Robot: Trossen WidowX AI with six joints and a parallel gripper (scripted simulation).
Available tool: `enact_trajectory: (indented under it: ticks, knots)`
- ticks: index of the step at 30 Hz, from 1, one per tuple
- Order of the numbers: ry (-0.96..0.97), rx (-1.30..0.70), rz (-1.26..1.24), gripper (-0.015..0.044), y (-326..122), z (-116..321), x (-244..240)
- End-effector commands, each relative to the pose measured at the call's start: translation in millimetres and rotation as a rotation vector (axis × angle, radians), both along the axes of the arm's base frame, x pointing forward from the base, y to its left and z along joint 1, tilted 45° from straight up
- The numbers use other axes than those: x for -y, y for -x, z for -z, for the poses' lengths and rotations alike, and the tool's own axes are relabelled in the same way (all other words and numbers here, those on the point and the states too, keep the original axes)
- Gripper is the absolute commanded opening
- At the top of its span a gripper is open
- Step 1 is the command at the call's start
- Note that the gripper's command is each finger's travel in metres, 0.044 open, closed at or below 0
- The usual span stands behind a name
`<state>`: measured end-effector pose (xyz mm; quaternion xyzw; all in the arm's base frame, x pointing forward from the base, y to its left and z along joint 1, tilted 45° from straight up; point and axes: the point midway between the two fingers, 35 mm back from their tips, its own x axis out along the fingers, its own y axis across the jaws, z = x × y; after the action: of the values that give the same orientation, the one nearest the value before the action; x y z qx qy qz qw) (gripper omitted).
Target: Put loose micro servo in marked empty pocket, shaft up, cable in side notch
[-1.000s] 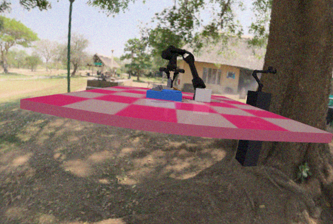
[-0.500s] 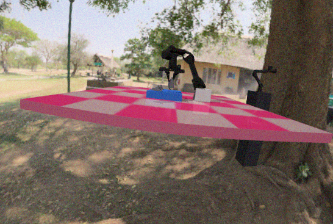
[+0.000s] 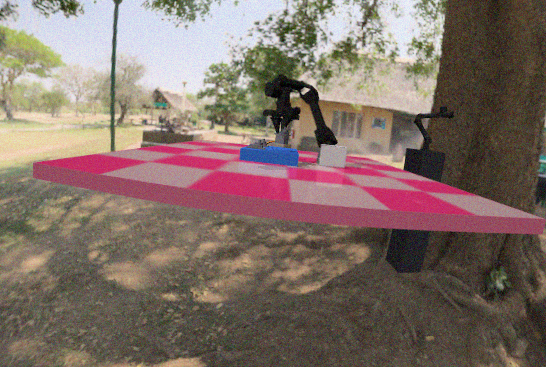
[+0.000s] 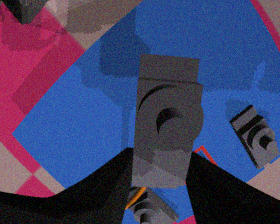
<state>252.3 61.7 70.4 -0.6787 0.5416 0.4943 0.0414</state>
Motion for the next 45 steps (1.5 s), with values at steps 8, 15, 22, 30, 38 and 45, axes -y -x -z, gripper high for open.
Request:
enact_trajectory:
  ticks: [8, 15, 22, 30, 38, 45]
  knots:
    - [-0.028, -0.274, -0.287, 0.0000, 0, -1, 0]
    - [-0.046, -0.442, -0.460, 0.0000, 0, -1, 0]
    - [-0.055, -0.525, -0.546, 0.0000, 0, -1, 0]
    - [-0.055, -0.525, -0.546, 0.0000, -9, -2, 2]
    - [-0.054, -0.523, -0.546, 0.0000, -40, -4, 6]
    - [-0.054, -0.522, -0.546, 0.0000, -66, -5, 10]
